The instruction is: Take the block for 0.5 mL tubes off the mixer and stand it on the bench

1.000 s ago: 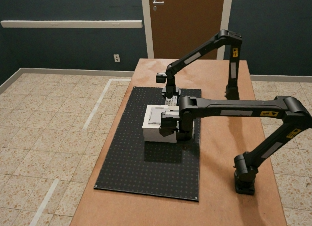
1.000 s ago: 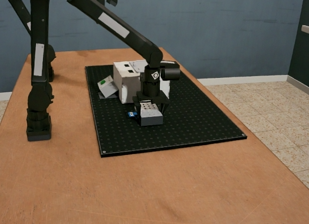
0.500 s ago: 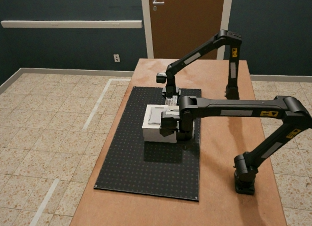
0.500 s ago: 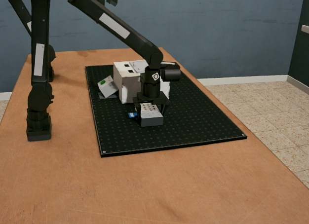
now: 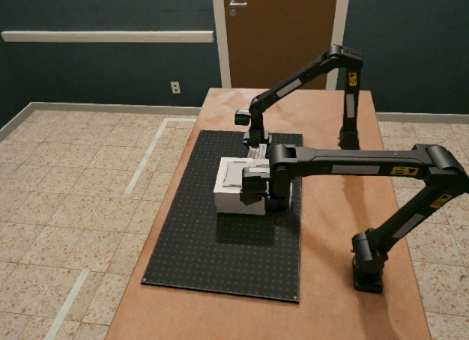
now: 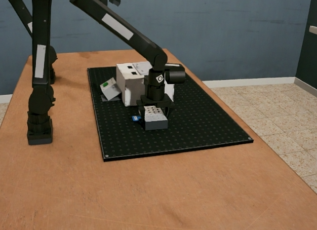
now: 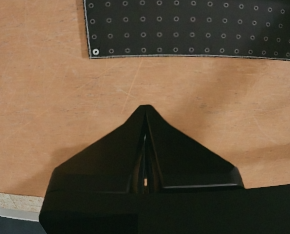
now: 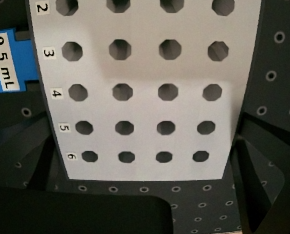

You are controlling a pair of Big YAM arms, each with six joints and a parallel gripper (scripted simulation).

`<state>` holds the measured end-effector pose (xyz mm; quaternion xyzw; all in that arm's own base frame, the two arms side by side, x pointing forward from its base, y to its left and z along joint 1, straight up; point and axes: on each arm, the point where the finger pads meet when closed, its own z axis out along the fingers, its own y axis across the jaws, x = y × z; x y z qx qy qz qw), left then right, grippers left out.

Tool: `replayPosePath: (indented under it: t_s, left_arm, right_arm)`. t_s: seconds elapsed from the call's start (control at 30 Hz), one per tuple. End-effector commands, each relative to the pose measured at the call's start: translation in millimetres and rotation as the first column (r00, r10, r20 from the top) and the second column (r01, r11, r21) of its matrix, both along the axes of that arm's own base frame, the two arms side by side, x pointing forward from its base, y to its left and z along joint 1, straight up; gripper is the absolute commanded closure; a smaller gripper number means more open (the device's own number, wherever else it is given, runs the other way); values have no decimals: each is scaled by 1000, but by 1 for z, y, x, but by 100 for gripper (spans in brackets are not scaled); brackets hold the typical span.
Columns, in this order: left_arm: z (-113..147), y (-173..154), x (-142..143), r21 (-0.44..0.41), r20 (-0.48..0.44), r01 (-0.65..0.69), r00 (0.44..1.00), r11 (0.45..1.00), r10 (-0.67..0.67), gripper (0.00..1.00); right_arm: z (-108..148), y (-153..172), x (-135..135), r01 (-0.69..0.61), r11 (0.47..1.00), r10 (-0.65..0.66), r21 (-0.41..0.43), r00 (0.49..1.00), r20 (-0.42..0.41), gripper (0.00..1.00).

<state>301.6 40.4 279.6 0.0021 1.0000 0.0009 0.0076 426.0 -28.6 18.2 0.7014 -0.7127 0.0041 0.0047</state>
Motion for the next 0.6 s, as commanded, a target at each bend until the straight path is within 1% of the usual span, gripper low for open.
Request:
replayPosePath:
  t_s: [0.0, 0.17, 0.37, 0.57]
  left_arm:
    - [7, 0, 2, 1, 5, 7, 1000, 1000, -7, 100]
    - [-1, 0, -2, -1, -15, 7, 1000, 1000, -7, 100]
    - [-3, 0, -3, -2, -21, 6, 1000, 1000, -6, 100]
    - [4, 0, 1, 1, -3, 6, 1000, 1000, -6, 100]
  right_arm:
    - [31, 0, 40, -21, 1000, 21, -4, 994, 107, 100]
    - [29, 1, 39, -23, 1000, 24, -5, 994, 105, 100]
    - [28, 3, 38, -26, 1000, 26, -5, 994, 103, 100]
    - [27, 3, 37, -26, 1000, 26, -4, 995, 100, 100]
